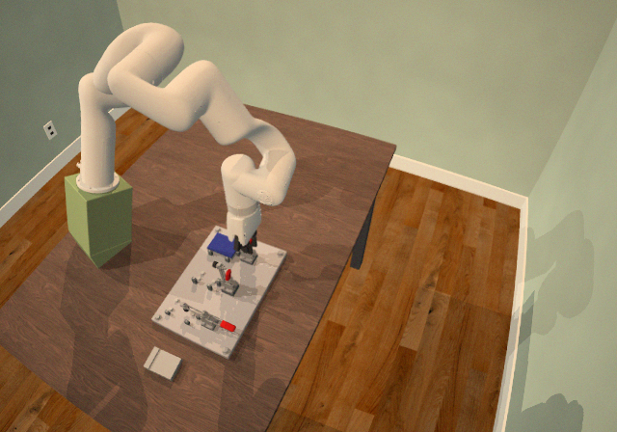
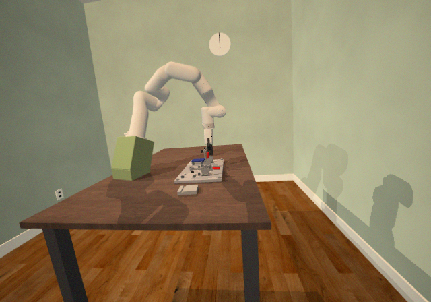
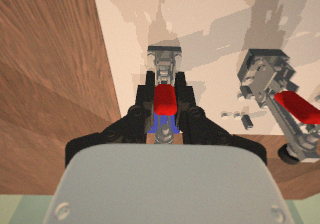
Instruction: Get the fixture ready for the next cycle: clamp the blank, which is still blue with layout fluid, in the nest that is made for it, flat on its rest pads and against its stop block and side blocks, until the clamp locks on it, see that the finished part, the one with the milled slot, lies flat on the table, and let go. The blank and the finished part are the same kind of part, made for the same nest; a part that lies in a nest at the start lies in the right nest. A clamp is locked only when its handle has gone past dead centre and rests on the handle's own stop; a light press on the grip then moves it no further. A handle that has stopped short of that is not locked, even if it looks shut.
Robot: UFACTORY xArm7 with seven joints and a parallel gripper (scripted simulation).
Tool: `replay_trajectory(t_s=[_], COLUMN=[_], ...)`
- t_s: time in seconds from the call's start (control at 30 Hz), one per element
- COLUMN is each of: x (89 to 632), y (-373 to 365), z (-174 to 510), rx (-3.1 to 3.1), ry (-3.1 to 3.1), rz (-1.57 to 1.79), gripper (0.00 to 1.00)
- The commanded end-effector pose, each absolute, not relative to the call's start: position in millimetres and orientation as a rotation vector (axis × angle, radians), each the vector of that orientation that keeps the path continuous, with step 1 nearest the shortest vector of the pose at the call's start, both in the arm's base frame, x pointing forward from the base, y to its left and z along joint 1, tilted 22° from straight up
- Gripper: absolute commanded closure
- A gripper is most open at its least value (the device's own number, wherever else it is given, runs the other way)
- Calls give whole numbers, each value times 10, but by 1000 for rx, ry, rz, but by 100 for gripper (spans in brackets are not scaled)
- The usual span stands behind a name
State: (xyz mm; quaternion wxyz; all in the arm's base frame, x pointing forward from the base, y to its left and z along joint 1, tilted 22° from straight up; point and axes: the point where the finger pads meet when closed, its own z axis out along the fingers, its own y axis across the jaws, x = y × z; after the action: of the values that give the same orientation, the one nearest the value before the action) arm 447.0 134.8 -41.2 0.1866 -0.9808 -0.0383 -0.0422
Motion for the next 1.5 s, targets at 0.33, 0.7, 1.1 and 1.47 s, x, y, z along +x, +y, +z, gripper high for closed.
replay_trajectory(t_s=[0.33,0.7,1.1,1.47], x=[4561,4620,4711,4781], y=[1345,1351,1366,1383], z=[-391,-391,-407,-432], rx=[-2761,-2761,-2761,-2761], ry=[-105,-105,-105,-105], rz=[-131,-131,-131,-131], gripper=[100,100,100,100])
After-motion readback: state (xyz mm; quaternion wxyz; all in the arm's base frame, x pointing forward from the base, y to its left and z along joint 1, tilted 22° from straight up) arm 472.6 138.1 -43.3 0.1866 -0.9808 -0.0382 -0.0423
